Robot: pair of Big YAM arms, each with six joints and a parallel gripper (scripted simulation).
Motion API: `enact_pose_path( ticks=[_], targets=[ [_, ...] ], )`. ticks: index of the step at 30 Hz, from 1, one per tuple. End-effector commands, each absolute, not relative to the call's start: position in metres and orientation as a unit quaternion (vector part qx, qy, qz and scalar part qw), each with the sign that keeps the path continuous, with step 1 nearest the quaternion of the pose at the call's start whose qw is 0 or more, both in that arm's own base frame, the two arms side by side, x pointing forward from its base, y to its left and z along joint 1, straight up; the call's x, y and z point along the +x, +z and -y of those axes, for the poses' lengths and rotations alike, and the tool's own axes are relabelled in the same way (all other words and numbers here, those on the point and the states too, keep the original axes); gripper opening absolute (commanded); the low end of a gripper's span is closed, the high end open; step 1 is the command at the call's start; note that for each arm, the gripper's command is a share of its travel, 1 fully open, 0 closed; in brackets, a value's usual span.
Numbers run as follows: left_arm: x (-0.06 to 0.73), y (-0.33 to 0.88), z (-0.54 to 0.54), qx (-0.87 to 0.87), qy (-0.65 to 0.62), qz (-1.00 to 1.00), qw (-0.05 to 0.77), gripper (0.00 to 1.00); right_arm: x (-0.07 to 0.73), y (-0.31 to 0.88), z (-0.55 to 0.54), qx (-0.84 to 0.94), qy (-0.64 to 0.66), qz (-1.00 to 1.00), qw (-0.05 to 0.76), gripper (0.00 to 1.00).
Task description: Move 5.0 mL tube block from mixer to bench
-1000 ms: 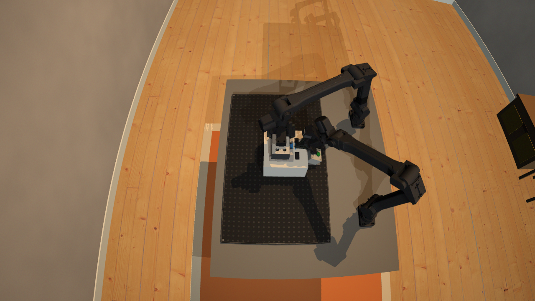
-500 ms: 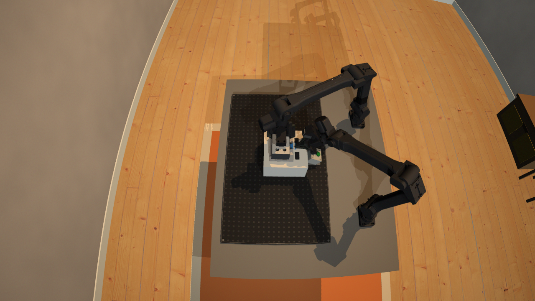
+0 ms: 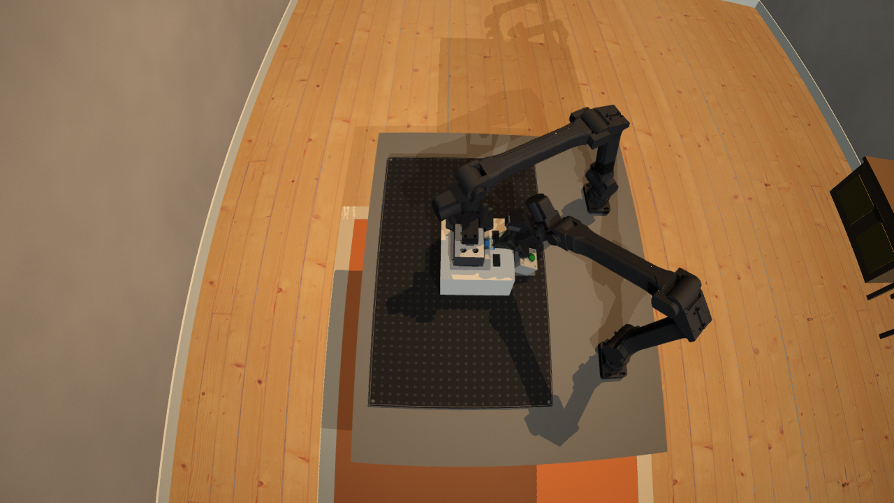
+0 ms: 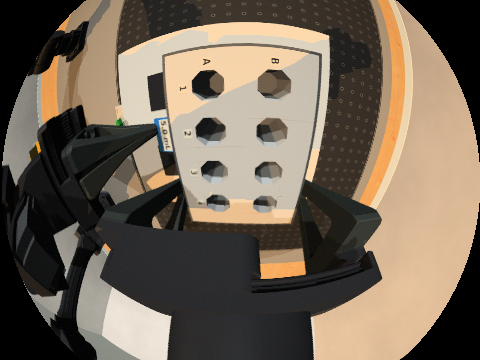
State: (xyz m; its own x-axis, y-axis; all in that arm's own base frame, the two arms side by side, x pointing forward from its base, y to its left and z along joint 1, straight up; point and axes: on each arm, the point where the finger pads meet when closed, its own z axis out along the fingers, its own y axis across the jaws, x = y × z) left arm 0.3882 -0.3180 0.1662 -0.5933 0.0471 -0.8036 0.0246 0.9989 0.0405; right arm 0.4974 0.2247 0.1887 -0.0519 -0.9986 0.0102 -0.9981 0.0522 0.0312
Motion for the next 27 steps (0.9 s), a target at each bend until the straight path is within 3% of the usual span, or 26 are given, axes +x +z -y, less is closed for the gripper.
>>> enact_pose_path(
  ticks=[1, 27],
  targets=[
    [0.396, 0.154, 0.319, 0.022, 0.02, -0.895, 0.445, 0.0, 0.493, 0.194, -0.228, 0.69, -0.007, 0.723, 0.011, 0.0],
    [0.392, 0.175, 0.32, 0.014, 0.005, -0.89, 0.456, 0.0, 0.501, 0.193, -0.224, 0.692, -0.013, 0.722, 0.015, 0.0]
  ],
)
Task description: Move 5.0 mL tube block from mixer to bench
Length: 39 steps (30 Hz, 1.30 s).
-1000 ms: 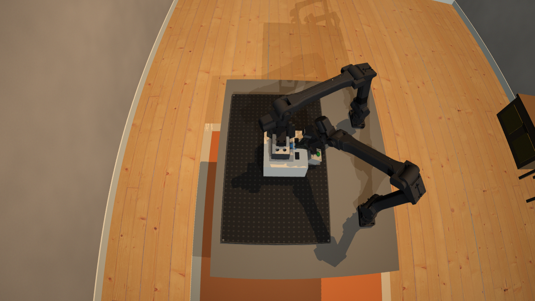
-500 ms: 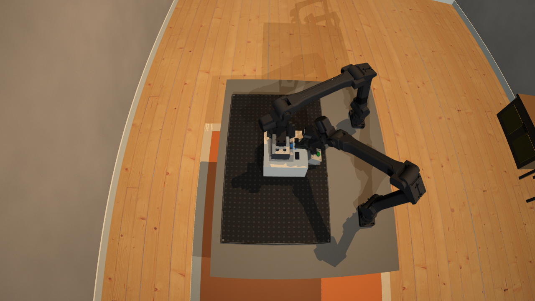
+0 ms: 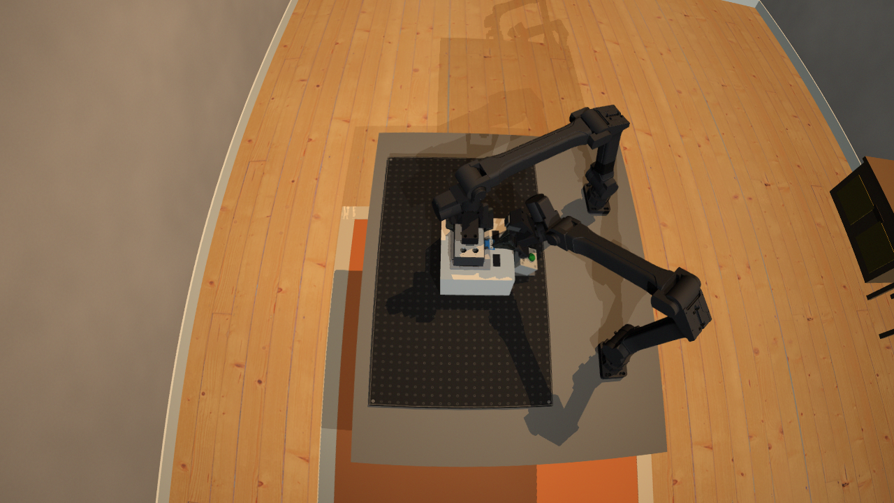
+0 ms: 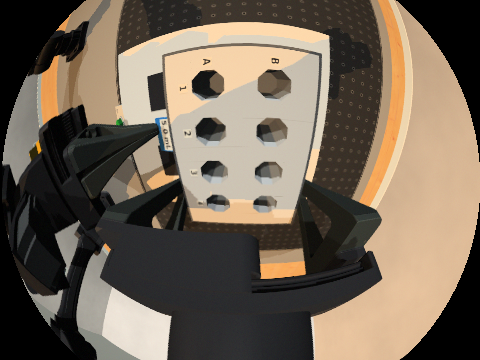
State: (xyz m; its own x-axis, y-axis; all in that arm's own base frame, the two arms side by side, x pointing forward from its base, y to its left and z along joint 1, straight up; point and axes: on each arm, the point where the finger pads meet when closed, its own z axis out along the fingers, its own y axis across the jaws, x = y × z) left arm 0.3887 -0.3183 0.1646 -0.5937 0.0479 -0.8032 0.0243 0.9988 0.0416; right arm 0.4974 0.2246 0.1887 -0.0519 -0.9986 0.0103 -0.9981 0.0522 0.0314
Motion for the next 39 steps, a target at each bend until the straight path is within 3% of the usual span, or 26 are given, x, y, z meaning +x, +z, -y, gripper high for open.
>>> enact_pose_path(
  ticks=[1, 39],
  targets=[
    [0.393, 0.176, 0.321, 0.015, 0.005, -0.89, 0.456, 0.0, 0.502, 0.194, -0.224, 0.692, -0.013, 0.722, 0.015, 0.0],
    [0.398, 0.191, 0.327, 0.014, 0.001, -0.889, 0.458, 0.0, 0.51, 0.201, -0.223, 0.681, -0.015, 0.732, 0.018, 0.0]
  ],
)
